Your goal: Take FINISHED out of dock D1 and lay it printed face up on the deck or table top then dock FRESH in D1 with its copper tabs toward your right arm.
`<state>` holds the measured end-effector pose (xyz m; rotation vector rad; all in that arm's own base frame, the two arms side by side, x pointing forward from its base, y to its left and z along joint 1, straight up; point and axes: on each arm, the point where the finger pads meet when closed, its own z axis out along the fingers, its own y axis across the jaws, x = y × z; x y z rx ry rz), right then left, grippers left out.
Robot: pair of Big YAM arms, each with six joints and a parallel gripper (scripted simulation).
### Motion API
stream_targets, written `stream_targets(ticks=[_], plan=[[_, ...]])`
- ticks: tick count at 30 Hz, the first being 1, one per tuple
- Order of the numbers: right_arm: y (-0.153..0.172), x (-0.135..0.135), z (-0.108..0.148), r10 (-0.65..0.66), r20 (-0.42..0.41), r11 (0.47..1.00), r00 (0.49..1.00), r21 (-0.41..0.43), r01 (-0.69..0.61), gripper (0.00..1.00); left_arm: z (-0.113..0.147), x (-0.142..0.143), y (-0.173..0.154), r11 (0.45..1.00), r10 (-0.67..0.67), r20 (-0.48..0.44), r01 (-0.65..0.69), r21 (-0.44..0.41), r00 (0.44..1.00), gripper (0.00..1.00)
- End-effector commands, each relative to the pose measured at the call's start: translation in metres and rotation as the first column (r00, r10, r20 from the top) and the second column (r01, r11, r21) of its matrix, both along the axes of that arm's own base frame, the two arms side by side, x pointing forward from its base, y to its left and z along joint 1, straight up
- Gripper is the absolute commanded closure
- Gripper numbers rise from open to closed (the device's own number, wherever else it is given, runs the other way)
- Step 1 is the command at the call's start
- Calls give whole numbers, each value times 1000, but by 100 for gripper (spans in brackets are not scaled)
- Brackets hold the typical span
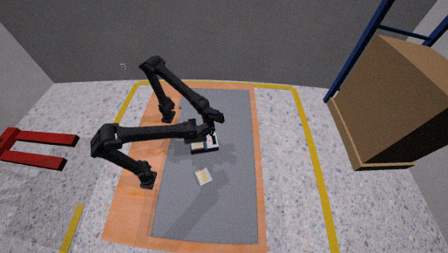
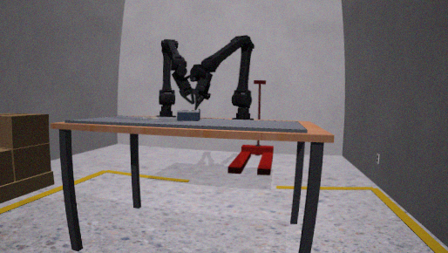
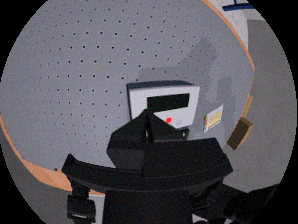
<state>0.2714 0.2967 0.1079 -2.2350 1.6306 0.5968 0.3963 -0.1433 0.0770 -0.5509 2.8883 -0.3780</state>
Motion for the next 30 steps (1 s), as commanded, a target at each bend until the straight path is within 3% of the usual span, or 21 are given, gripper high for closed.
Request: stream_targets(ticks=[1,30], plan=[[2,3,-13,-3,-10,1000,1000,-9,3,2,-56,-29,14,999,17,-133,-10,50,991,100],[3,4,-22,-4,-18,1000,1000,-14,3,2,-56,-29,14,999,17,-133,-10,50,991,100]])
